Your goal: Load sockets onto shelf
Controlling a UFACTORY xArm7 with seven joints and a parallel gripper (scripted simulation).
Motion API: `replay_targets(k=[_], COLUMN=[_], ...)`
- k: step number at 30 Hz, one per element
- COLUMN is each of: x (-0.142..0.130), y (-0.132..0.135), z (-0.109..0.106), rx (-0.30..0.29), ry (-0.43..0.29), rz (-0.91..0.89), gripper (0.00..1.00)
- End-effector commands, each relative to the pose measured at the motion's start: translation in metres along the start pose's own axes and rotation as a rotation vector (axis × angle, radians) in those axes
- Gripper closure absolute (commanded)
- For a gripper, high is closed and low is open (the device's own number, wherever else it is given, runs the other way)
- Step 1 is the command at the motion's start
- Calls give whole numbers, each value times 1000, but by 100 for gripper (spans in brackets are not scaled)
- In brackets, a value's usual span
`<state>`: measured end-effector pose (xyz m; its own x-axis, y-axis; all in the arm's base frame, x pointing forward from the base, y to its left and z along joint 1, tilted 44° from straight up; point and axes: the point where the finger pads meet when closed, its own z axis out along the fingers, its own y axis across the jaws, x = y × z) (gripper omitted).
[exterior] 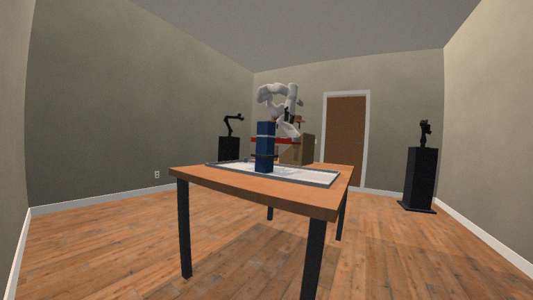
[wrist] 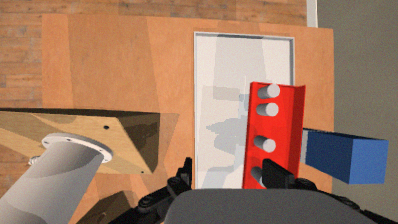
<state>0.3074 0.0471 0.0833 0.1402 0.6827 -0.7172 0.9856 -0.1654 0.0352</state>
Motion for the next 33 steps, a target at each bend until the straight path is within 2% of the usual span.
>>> replay_targets(k=[1,3,4,6,7,9,10,12,13,15,16,17,19,33], x=[-6,-6,-12,-12,-19,-20,-28,-28,-37,-37,-44,-44,-51,-51], y=[-15,-17,-27,-29,-40,-43,-56,-56,-71,-71,-81,-81,-90,-91], z=[-67,-71,-99,-103,-127,-132,-155,-155,-177,-177,-190,-190,-201,-202], rx=[-222,-222,-338,-338,-455,-455,-563,-563,-652,-652,-719,-719,-777,-780], ry=[-19,-19,-42,-42,-69,-69,-96,-96,-120,-120,-138,-138,-155,-156], rz=[-119,-119,-170,-170,-213,-213,-245,-245,-266,-266,-277,-277,-285,-285], gripper=[0,0,0,0,0,0,0,0,0,0,0,0,0,0])
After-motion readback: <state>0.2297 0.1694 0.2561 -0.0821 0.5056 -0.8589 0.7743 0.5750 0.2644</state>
